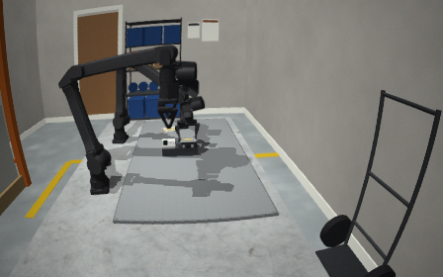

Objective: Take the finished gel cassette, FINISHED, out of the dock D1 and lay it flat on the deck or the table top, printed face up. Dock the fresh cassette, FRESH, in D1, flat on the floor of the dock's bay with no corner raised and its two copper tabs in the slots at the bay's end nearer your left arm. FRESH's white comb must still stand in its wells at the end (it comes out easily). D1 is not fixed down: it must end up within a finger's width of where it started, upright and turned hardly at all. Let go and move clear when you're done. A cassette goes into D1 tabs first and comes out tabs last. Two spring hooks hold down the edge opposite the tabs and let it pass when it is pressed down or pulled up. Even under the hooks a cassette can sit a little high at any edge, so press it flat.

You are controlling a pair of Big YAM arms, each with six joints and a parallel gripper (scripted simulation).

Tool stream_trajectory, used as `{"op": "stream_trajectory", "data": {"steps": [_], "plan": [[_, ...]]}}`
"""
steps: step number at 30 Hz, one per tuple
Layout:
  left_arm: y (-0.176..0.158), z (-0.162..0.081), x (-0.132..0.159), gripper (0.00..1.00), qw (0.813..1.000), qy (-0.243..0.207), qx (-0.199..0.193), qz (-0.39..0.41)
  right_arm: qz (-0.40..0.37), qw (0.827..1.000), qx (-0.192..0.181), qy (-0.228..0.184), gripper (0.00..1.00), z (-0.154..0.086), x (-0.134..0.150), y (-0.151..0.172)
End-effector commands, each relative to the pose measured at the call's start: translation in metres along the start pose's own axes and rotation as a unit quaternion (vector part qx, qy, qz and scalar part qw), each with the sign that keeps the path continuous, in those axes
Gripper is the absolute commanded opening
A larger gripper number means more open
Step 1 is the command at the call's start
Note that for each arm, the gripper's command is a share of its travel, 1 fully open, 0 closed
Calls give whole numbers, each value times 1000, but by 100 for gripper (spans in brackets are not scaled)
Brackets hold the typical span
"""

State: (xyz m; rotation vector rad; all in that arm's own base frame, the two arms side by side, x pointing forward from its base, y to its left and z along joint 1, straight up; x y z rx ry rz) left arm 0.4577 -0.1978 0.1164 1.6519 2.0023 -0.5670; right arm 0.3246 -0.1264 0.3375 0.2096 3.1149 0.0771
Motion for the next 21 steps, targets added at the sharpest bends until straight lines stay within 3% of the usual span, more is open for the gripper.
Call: {"op": "stream_trajectory", "data": {"steps": [1, 21], "plan": [[7, -3, -15, 0, 1000, -5, -7, 10, -4, 1000, 1, -9, 100, -18, -10, -2], [6, -1, -13, 0, 1000, -4, -5, 9, -4, 1000, 1, -9, 100, -18, -10, -2]]}}
Point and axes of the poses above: on each arm, the point where the finger pads meet when closed, its own z axis out along the fingers, its own y axis across the jaws, x = y × z, the point moved 3 cm from there along -z, back along the fingers, and after that the axes turned 2 degrees about -z, right-handed, at the moved point
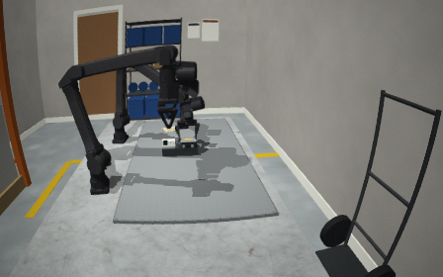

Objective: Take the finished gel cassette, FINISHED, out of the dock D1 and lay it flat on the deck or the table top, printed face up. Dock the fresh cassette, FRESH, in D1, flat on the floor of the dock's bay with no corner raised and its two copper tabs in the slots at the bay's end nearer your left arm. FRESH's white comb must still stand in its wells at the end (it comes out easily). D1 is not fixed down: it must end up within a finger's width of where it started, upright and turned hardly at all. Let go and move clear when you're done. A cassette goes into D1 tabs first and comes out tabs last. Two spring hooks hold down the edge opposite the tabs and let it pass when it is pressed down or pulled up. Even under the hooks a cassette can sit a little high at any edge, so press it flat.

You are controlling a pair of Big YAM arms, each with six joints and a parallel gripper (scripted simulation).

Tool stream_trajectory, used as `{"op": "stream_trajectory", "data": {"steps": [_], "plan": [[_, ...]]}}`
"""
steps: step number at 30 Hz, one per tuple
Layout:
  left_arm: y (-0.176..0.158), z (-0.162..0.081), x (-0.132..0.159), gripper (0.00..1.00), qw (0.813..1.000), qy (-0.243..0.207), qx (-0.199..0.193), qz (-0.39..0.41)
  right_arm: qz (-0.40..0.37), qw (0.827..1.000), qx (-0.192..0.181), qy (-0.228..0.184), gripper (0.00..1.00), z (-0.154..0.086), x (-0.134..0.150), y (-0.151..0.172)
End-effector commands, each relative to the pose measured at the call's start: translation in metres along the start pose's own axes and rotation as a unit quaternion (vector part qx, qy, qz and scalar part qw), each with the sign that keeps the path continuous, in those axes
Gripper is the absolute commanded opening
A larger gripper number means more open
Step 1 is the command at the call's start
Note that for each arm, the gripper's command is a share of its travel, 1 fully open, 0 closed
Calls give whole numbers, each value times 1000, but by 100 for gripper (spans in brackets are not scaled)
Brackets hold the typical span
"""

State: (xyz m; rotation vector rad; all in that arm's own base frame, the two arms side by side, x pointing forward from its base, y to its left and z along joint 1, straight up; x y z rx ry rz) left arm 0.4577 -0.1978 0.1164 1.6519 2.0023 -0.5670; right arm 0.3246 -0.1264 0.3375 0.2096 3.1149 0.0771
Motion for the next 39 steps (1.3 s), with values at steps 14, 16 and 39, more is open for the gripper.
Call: {"op": "stream_trajectory", "data": {"steps": [14, 16, 39], "plan": [[6, 1, -11, 0, 1000, -3, -4, 8, -4, 1000, 1, -9, 100, -18, -10, -2], [6, 1, -11, 0, 1000, -3, -4, 8, -4, 1000, 1, -9, 100, -18, -10, -2], [5, 3, -9, 0, 1000, -3, -2, 7, -4, 1000, 1, -9, 100, -18, -10, -2]]}}
Point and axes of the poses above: on each arm, the point where the finger pads meet when closed, its own z axis out along the fingers, its own y axis across the jaws, x = y × z, the point moved 3 cm from there along -z, back along the fingers, and after that the axes turned 2 degrees about -z, right-handed, at the moved point
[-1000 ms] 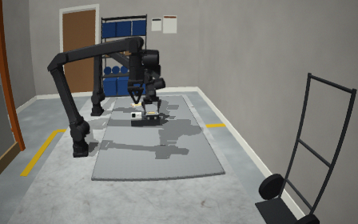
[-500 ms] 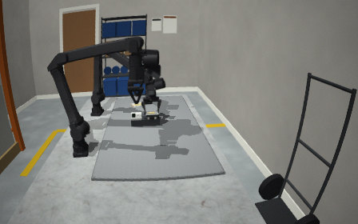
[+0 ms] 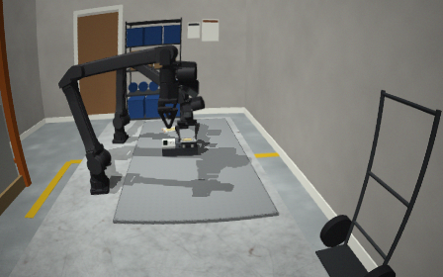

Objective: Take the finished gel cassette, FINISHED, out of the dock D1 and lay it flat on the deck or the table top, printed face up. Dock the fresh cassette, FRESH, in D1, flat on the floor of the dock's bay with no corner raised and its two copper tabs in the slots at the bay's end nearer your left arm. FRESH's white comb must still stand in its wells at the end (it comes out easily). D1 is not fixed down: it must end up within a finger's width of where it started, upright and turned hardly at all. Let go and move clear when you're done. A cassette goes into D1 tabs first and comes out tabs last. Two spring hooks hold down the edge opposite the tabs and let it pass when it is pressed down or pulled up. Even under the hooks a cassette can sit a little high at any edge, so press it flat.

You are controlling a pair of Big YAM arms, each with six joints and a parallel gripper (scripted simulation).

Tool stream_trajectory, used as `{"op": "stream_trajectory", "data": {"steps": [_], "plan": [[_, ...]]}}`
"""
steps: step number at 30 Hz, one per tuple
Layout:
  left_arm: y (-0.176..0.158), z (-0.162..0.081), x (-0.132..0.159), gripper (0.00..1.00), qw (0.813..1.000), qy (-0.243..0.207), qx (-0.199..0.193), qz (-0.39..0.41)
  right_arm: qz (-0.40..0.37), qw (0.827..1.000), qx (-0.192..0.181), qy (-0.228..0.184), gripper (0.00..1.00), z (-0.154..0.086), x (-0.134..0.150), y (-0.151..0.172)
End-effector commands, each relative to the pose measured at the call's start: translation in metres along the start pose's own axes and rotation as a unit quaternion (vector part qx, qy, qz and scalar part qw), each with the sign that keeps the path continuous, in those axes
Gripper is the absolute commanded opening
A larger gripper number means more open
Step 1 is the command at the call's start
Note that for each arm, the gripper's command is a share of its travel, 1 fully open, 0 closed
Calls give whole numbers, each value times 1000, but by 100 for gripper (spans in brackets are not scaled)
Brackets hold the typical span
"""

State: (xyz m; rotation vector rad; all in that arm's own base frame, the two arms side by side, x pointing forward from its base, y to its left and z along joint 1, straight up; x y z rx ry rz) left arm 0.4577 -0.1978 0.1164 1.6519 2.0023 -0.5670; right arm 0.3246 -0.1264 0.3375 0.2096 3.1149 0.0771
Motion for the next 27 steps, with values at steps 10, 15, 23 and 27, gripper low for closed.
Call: {"op": "stream_trajectory", "data": {"steps": [10, 15, 23, 27], "plan": [[5, 4, -8, 0, 1000, -2, -1, 6, -4, 1000, 1, -9, 100, -18, -10, -2], [5, 6, -7, 0, 1000, -2, -1, 6, -4, 1000, 1, -9, 100, -18, -10, -2], [5, 6, -7, 0, 1000, -2, -1, 6, -4, 1000, 1, -9, 100, -18, -10, -2], [5, 6, -7, 0, 1000, -2, -1, 6, -4, 1000, 1, -9, 100, -18, -10, -2]]}}
Point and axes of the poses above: on each arm, the point where the finger pads meet when closed, its own z axis out along the fingers, its own y axis across the jaws, x = y × z, the point moved 3 cm from there along -z, back along the fingers, and after that the axes turned 2 degrees about -z, right-handed, at the moved point
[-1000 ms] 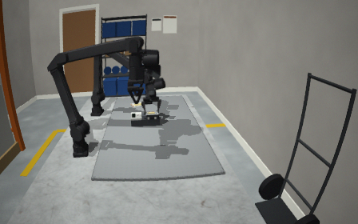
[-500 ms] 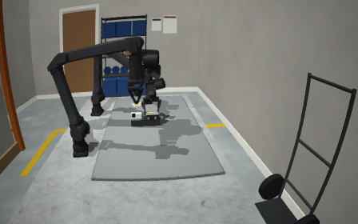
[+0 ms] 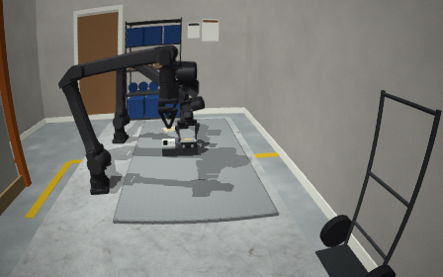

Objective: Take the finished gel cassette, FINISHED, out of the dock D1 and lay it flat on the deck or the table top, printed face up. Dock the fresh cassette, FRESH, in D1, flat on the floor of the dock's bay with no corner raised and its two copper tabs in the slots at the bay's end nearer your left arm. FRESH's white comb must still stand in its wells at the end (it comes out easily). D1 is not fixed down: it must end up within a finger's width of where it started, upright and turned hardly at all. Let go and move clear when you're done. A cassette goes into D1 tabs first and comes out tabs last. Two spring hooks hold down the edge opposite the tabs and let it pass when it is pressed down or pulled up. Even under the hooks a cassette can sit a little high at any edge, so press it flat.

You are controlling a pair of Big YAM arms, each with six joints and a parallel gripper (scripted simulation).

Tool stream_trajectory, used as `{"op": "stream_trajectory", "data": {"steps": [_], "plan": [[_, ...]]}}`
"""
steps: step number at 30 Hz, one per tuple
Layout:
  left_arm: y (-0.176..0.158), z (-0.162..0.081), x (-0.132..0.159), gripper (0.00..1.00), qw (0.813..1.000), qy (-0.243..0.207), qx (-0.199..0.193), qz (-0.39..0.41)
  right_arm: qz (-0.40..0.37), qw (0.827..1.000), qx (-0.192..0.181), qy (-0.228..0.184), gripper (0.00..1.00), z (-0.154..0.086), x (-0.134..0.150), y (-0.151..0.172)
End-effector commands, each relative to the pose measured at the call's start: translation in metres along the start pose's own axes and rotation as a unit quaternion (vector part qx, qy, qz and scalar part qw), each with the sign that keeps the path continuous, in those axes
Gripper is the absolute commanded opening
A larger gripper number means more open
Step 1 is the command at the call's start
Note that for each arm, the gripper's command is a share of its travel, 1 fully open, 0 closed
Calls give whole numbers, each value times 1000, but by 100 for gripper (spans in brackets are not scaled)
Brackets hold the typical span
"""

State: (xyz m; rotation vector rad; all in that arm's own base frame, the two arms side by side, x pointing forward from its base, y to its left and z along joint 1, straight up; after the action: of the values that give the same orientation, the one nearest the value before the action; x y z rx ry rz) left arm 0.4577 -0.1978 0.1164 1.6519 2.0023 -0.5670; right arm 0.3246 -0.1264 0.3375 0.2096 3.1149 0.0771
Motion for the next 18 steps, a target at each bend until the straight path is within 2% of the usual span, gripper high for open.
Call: {"op": "stream_trajectory", "data": {"steps": [1, 18], "plan": [[5, 7, -6, 0, 1000, -1, 1, 5, -4, 1000, 1, -9, 100, -18, -10, -2], [5, 8, -5, 0, 1000, -1, 1, 5, -4, 1000, 1, -9, 100, -18, -10, -2]]}}
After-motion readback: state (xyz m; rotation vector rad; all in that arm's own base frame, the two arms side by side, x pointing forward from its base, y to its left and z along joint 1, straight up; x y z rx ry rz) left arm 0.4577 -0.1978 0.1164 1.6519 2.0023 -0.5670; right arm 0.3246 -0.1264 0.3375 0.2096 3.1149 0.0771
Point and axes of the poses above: on each arm, the point where the finger pads meet when closed, its own z axis out along the fingers, its own y axis across the jaws, x = y × z, the point moved 3 cm from there along -z, back along the fingers, and after that the axes turned 2 degrees about -z, right-handed, at the moved point
